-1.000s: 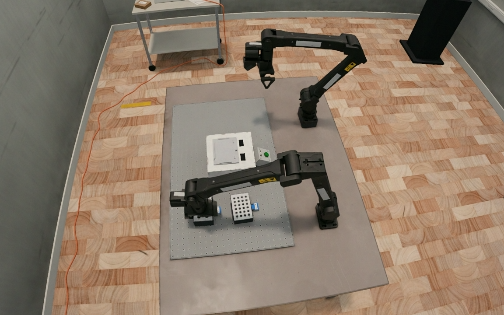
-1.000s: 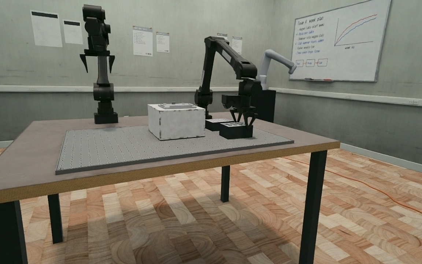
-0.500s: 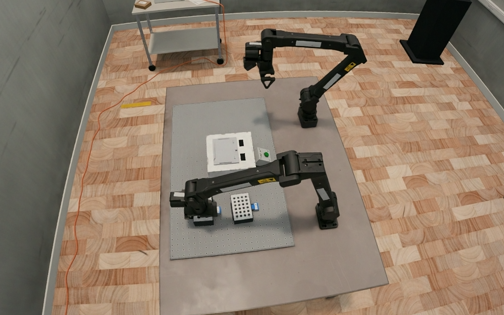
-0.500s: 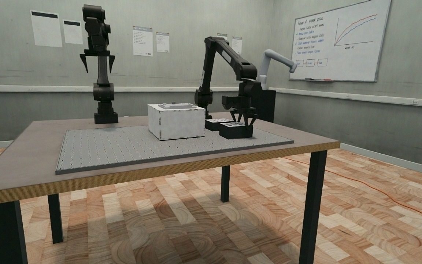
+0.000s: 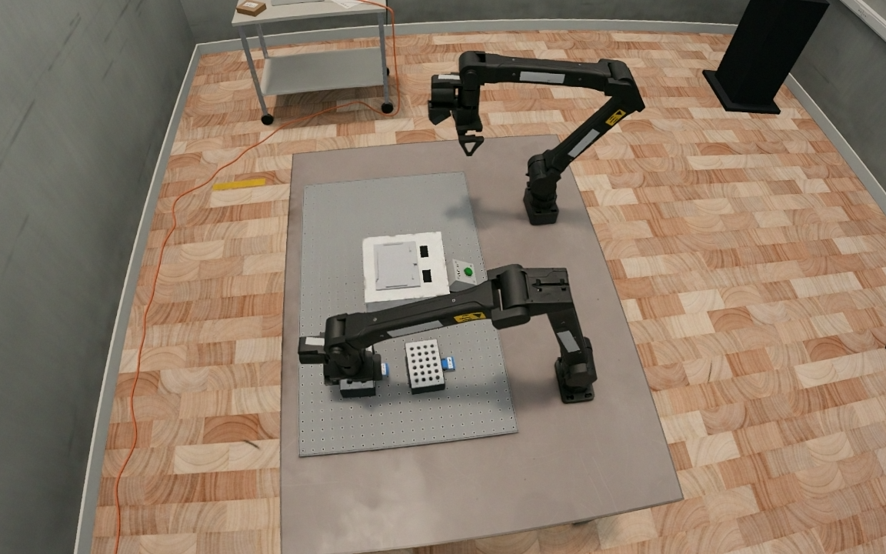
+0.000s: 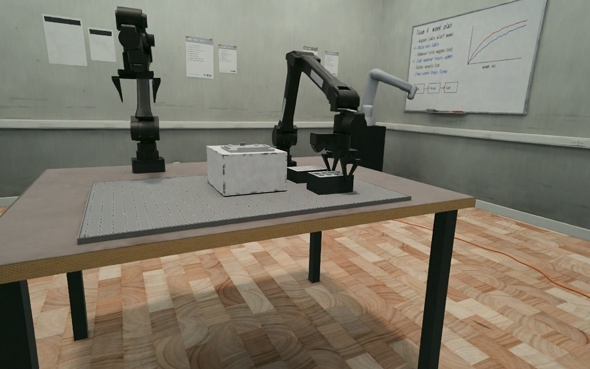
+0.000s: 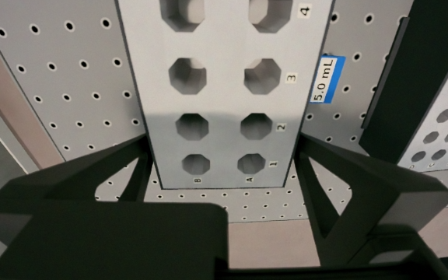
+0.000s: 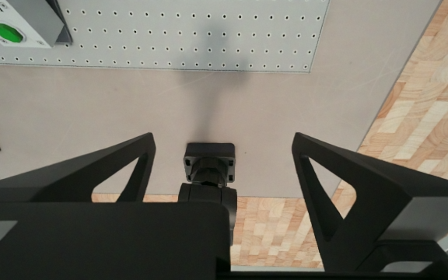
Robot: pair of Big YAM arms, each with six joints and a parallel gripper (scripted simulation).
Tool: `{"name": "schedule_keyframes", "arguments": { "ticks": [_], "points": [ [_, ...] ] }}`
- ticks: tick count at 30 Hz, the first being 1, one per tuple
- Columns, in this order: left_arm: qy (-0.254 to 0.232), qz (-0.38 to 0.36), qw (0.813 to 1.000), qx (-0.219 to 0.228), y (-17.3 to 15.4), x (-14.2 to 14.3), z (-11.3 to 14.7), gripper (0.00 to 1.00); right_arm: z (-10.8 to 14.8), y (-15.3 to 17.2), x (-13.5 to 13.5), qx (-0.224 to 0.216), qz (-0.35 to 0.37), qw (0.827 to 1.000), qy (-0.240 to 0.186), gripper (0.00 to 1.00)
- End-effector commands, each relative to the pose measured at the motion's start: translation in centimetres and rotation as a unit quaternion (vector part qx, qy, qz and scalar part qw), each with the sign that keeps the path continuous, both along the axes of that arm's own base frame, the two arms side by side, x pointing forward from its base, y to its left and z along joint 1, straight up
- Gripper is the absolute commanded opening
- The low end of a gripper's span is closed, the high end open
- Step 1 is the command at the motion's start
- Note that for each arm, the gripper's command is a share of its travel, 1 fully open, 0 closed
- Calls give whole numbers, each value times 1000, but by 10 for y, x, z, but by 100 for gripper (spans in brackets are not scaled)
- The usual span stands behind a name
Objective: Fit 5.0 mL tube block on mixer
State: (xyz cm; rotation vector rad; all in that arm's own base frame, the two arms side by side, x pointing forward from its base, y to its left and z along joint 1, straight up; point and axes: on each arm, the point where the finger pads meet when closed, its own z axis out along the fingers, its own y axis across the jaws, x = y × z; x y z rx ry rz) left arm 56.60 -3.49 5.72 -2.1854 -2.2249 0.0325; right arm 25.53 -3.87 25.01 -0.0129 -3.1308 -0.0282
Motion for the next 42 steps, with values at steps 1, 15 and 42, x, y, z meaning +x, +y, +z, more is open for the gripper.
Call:
{"name": "schedule_keyframes", "arguments": {
  "ticks": [1, 15, 42],
  "points": [
    [-18, -2, 1000, 0, -7, 19, 15, 100, 17, -4, 13, -4, -3, 1000, -28, 100],
    [-12, -2, 1000, 0, -7, 18, 8, 100, 22, -5, 15, -5, -3, 999, -35, 100],
    [-21, -2, 1000, -1, -7, 20, 18, 100, 1, -2, 3, 0, -4, 1000, -8, 100]
  ]
}}
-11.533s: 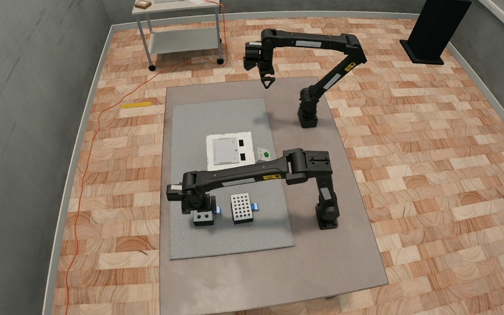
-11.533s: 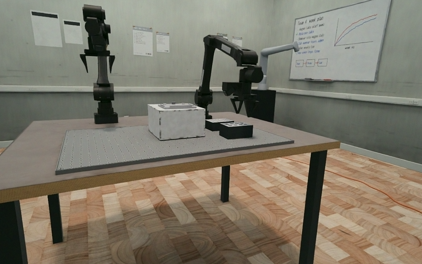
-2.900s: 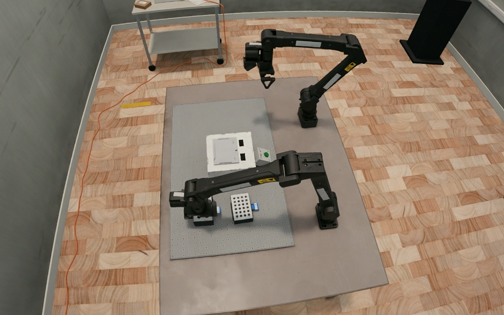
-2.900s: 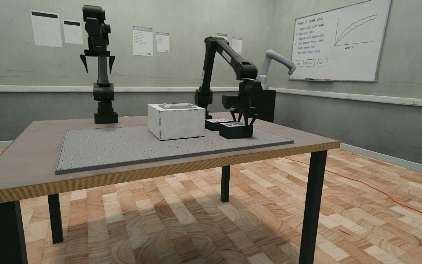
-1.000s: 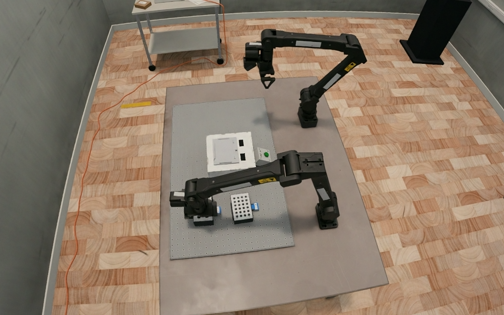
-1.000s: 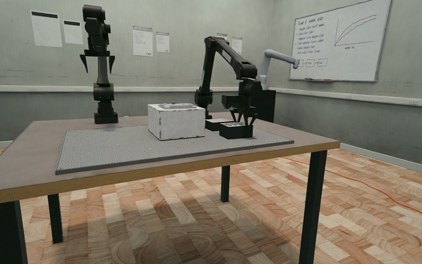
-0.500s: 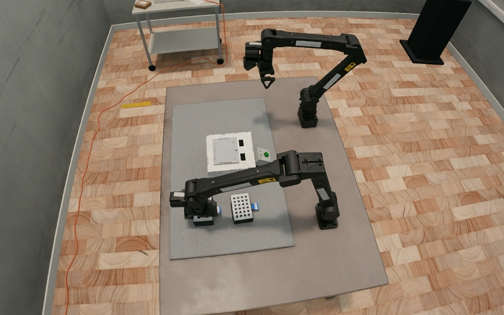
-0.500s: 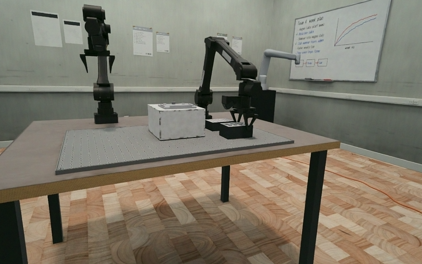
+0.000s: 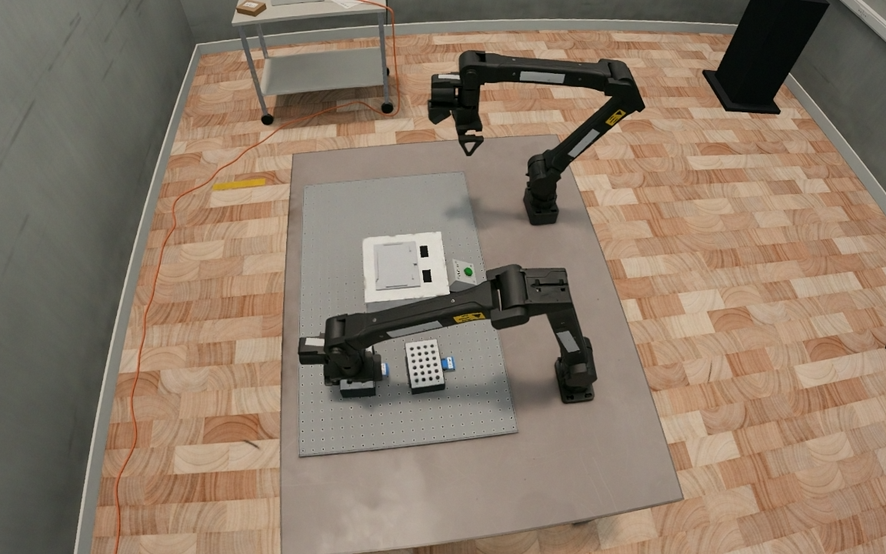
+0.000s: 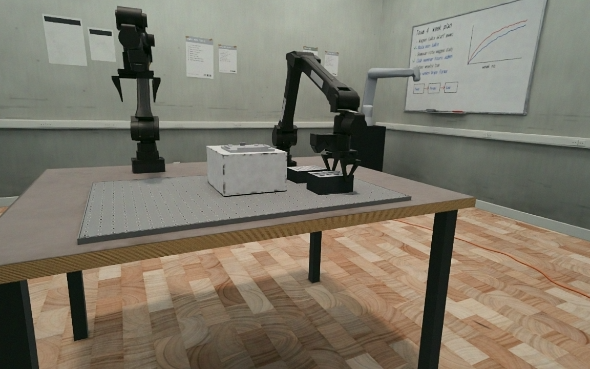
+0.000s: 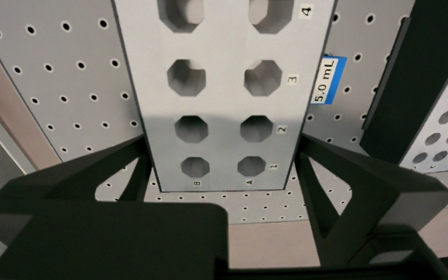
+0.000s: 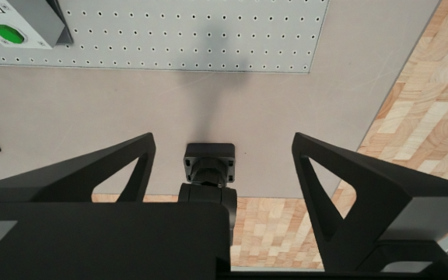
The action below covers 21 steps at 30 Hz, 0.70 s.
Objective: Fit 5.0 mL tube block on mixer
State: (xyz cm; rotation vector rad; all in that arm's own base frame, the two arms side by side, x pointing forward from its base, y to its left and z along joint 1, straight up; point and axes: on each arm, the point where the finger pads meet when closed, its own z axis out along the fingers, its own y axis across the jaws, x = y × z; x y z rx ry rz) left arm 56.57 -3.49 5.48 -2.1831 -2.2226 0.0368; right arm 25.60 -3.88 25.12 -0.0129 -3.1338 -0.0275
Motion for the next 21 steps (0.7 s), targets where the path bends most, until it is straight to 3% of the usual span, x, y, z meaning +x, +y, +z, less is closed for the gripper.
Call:
{"name": "schedule_keyframes", "arguments": {
  "ticks": [1, 21],
  "points": [
    [-23, -2, 1000, -1, -7, 20, 20, 100, 0, -2, 2, 0, -4, 1000, -6, 100],
    [-25, -2, 1000, -1, -7, 21, 22, 100, 19, -4, 12, -4, -4, 1000, -30, 100]
  ]
}}
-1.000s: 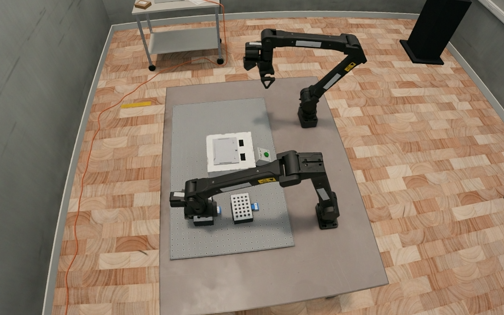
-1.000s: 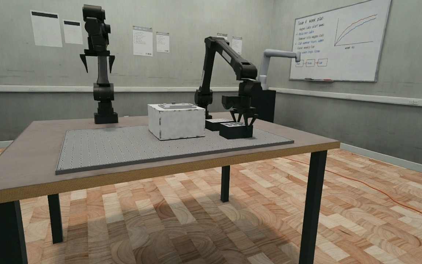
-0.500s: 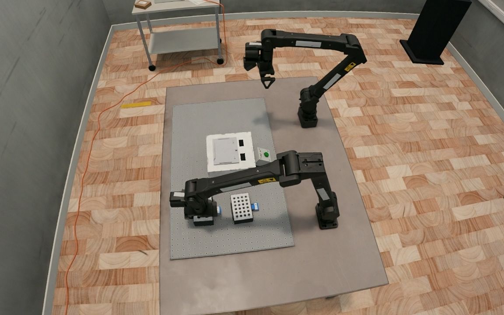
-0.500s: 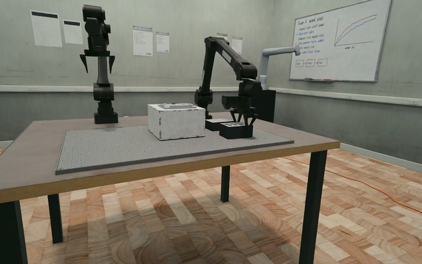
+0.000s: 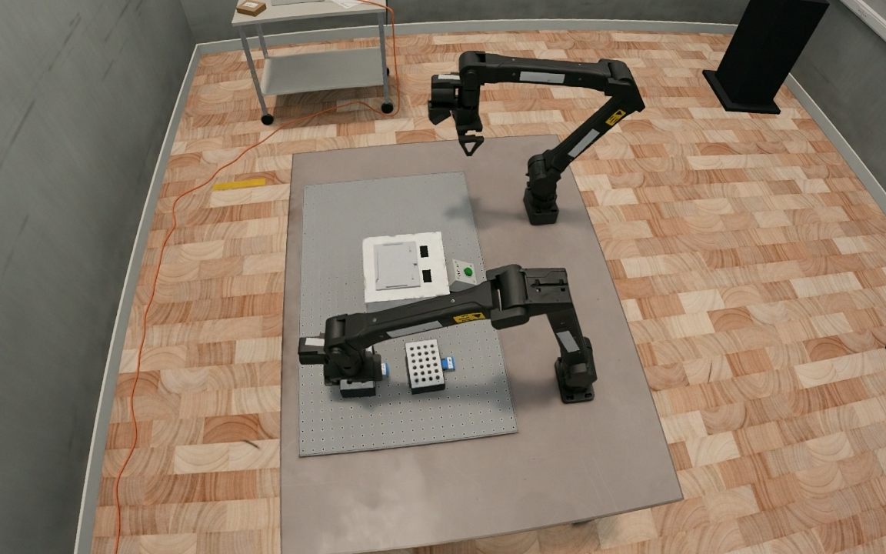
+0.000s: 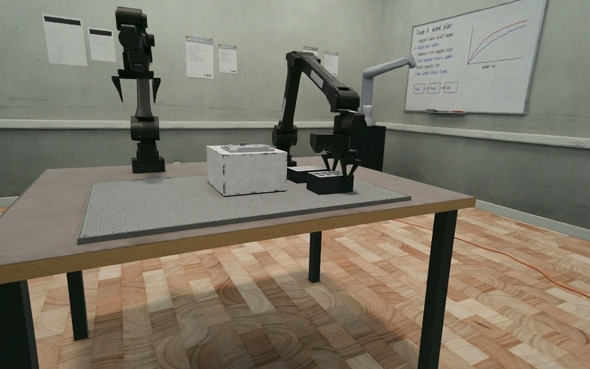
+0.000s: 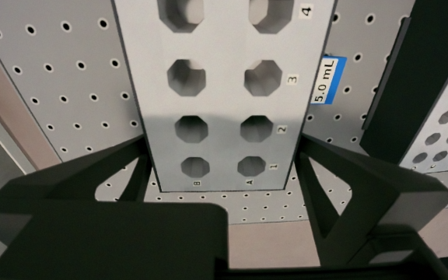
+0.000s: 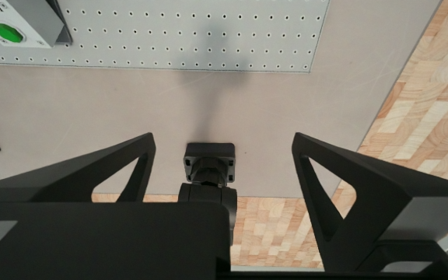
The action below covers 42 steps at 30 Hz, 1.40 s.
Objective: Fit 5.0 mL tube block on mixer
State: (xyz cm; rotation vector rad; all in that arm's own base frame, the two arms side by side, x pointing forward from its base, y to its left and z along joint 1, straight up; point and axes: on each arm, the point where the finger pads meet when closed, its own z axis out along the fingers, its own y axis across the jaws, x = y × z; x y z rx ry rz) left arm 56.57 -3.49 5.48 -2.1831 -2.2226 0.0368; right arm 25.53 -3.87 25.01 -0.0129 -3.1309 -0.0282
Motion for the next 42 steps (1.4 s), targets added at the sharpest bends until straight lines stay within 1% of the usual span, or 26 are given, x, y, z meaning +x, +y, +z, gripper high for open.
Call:
{"name": "schedule_keyframes", "arguments": {
  "ticks": [1, 14, 28, 37, 42],
  "points": [
    [-25, -2, 1000, -1, -7, 21, 22, 100, 21, -4, 13, -4, -4, 999, -32, 100],
    [-27, -2, 1000, -1, -7, 21, 24, 100, 23, -4, 14, -5, -4, 999, -35, 100],
    [-28, -2, 1000, -1, -7, 22, 25, 100, 5, -2, 3, 0, -4, 1000, -11, 100],
    [-29, -2, 1000, -2, -7, 22, 26, 100, 1, -1, 1, 0, -4, 1000, -7, 100],
    [-29, -2, 1000, -2, -7, 22, 26, 100, 4, -2, 2, 0, -4, 1000, -10, 100]
  ]
}}
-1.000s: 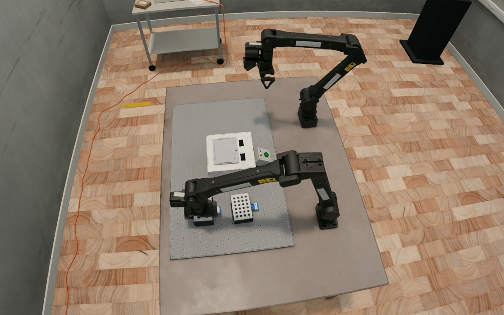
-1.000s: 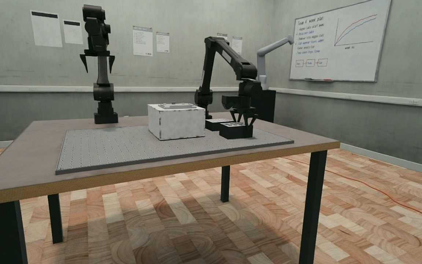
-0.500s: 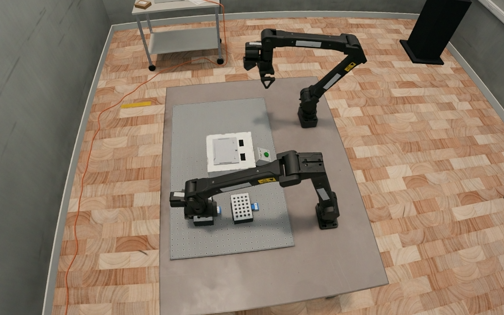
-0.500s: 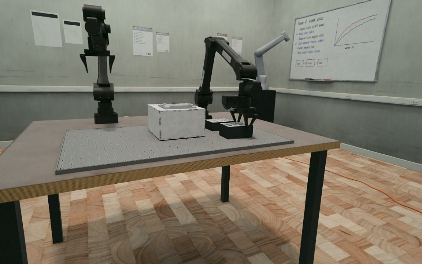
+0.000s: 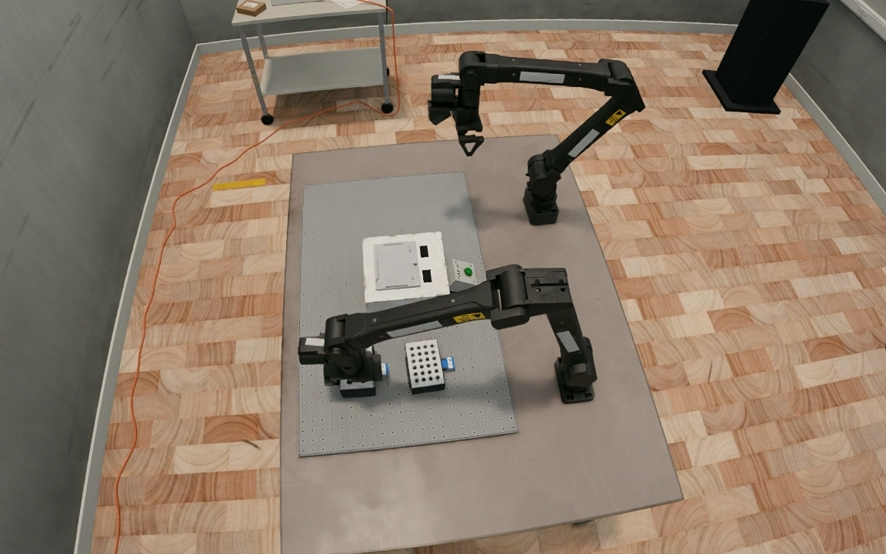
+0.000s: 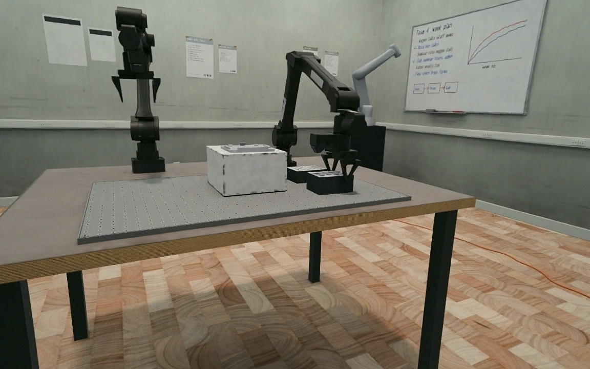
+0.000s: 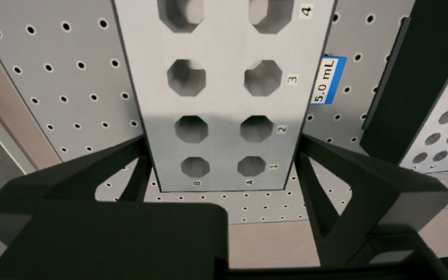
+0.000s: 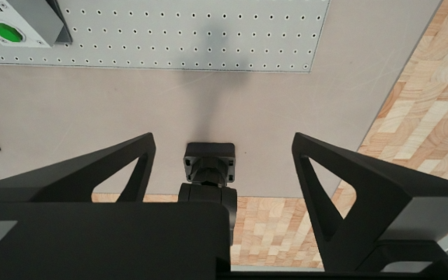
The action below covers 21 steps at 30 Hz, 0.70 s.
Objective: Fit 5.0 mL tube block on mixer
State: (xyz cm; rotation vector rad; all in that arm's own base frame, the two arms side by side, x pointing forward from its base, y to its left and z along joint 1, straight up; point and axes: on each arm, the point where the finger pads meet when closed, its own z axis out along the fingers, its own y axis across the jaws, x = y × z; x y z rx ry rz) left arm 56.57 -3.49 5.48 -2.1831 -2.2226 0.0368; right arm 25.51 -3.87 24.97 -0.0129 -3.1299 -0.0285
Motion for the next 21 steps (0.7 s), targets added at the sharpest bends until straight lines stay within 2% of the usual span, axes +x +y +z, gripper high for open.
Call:
{"name": "schedule_keyframes", "arguments": {
  "ticks": [1, 9, 19, 20, 21],
  "points": [
    [-29, -2, 1000, -2, -7, 22, 26, 100, 6, -2, 3, 0, -4, 1000, -12, 100],
    [-30, -2, 1000, -2, -7, 22, 27, 100, 18, -3, 10, -3, -5, 1000, -28, 100],
    [-24, -2, 1000, -1, -7, 17, 23, 100, 21, -3, 12, -3, -5, 999, -32, 100],
    [-24, -2, 1000, -1, -7, 17, 23, 0, 22, -3, 12, -3, -5, 999, -32, 100],
    [-24, -2, 1000, -1, -7, 17, 23, 0, 22, -3, 12, -3, -5, 999, -33, 100]
  ]
}}
